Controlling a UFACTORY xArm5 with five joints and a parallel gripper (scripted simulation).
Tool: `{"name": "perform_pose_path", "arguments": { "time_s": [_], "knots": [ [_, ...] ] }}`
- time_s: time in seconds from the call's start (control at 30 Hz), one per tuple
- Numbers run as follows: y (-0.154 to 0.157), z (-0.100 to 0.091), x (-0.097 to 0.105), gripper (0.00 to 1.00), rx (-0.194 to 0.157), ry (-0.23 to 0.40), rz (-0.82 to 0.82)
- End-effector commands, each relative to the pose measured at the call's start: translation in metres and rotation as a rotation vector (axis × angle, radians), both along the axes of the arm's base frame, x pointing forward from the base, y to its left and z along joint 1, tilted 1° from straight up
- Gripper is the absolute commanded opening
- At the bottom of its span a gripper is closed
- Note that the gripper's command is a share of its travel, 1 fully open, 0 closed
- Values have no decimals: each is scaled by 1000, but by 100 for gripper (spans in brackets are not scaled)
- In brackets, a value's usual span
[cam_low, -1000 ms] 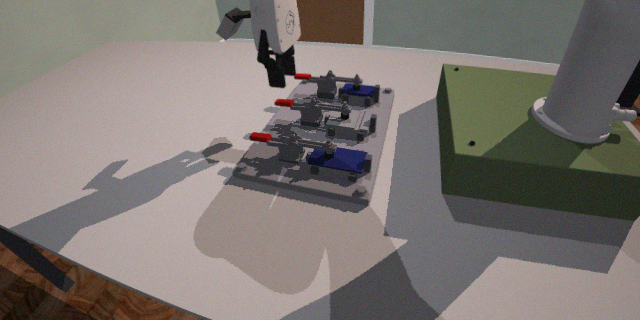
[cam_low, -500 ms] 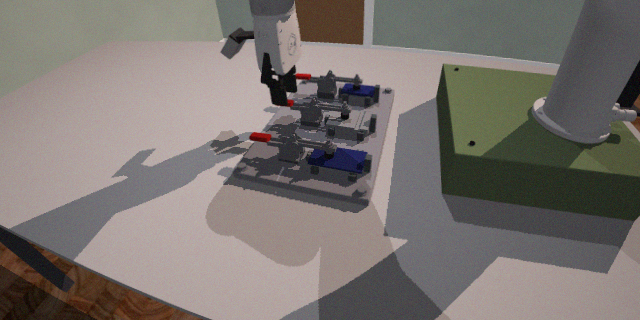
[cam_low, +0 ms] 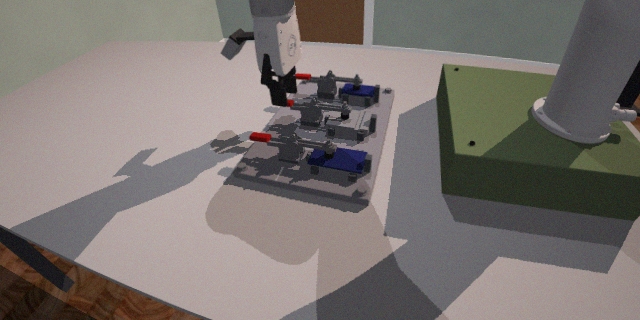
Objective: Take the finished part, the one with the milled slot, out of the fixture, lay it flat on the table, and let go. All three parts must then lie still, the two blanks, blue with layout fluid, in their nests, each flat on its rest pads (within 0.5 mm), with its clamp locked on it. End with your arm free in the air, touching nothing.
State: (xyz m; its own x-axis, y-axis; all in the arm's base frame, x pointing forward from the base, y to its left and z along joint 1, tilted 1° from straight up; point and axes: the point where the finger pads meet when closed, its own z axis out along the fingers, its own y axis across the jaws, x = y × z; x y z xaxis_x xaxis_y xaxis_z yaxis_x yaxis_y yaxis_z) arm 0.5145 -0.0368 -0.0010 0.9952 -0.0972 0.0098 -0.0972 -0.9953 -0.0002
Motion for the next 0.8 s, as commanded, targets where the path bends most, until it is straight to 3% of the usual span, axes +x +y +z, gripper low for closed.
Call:
{"name": "perform_pose_path", "arguments": {
  "time_s": [0.0, 0.77],
  "knots": [
    [0, 1, 1, 47, 0, -4, 0],
    [0, -25, 3, 47, 0, -4, 0]
  ]
}}
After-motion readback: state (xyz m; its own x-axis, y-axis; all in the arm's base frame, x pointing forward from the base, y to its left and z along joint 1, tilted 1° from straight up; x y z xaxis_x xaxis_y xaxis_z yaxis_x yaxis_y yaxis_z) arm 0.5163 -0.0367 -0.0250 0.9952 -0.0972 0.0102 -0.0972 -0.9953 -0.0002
